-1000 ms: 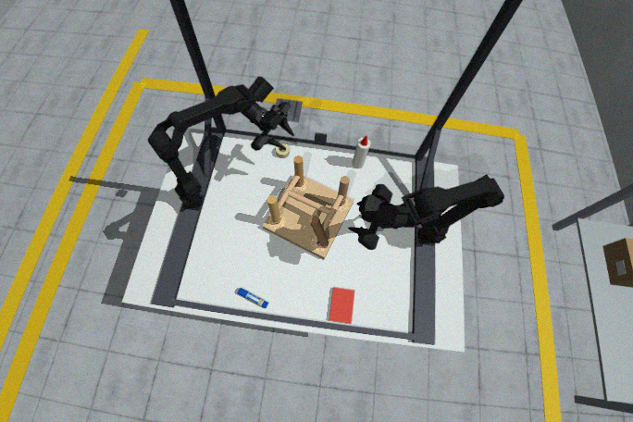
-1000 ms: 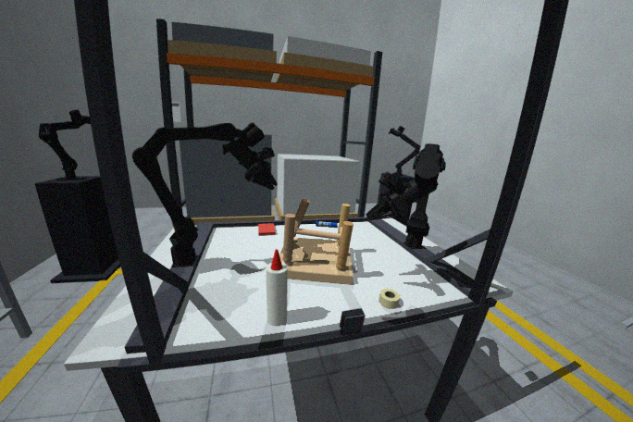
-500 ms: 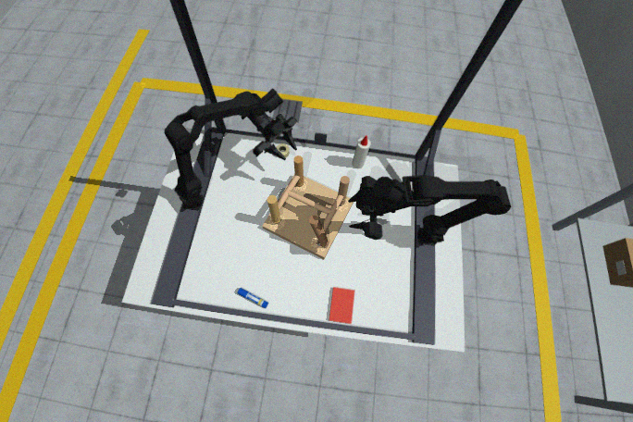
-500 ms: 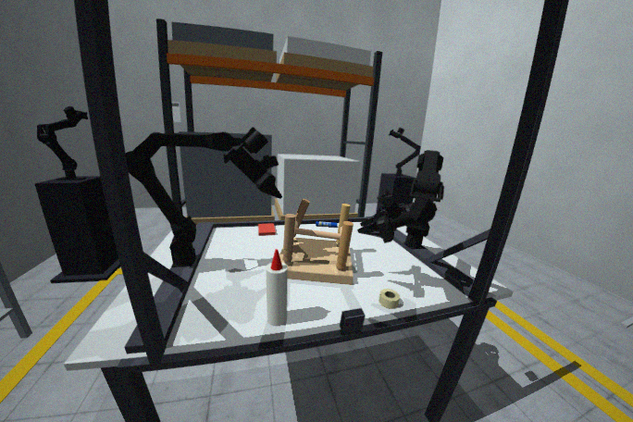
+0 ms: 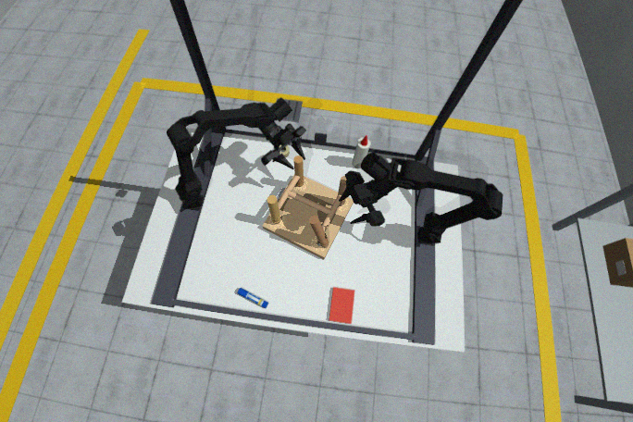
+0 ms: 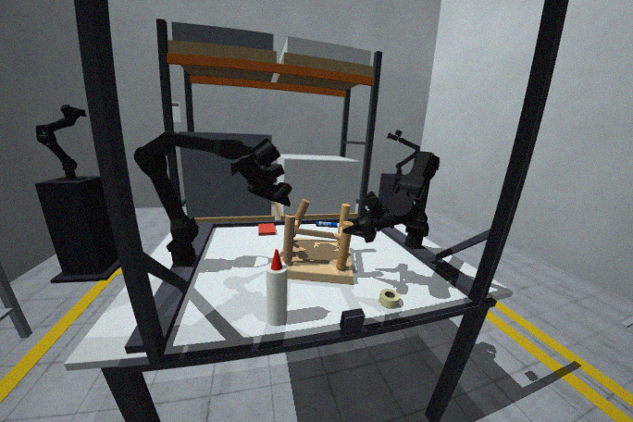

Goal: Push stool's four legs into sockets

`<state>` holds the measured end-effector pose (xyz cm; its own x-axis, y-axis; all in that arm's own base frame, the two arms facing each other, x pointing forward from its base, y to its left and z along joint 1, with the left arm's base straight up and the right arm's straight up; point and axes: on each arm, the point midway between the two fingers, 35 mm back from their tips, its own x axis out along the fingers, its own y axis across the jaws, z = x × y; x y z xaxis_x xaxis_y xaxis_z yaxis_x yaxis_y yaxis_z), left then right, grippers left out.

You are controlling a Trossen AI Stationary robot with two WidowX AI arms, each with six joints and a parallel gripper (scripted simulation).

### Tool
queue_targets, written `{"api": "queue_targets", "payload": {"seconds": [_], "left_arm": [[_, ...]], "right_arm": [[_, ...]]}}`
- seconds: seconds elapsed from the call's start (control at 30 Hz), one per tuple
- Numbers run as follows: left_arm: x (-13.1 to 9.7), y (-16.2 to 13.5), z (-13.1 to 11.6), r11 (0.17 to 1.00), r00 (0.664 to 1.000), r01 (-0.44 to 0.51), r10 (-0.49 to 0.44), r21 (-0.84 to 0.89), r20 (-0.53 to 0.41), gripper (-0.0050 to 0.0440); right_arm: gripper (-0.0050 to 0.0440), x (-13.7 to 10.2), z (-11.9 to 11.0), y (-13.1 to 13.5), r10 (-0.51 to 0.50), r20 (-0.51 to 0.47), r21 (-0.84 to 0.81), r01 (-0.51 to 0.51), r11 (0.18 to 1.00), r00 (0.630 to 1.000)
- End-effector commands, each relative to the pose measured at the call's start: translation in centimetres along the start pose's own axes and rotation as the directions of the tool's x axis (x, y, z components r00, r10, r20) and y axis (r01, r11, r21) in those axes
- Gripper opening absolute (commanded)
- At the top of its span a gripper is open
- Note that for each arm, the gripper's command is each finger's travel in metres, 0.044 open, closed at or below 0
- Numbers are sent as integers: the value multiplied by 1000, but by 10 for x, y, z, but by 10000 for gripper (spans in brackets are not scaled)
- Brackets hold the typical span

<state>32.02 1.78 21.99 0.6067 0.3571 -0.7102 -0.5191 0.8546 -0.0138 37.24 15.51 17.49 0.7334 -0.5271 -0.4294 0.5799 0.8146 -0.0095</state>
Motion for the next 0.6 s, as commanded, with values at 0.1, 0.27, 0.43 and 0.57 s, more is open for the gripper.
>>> {"api": "queue_targets", "payload": {"seconds": [0.1, 0.27, 0.43, 0.57], "left_arm": [[-1, -12, 4, 988, 994, -102, 105, -114, 18, 400], [0, -13, 4, 987, 994, -108, 111, -118, 17, 400], [0, -12, 4, 987, 994, -108, 111, -119, 18, 400], [0, -11, 3, 987, 994, -109, 112, -119, 17, 400]], "right_arm": [[260, 21, 4, 1, 20, 9, 5, -20, 1000, 1000], [238, 27, 4, 1, 20, 9, 6, -20, 1000, 1000], [238, 24, 8, 2, 25, 15, 15, -25, 1000, 1000], [207, 24, 8, 2, 26, 16, 16, -26, 1000, 1000]]}}
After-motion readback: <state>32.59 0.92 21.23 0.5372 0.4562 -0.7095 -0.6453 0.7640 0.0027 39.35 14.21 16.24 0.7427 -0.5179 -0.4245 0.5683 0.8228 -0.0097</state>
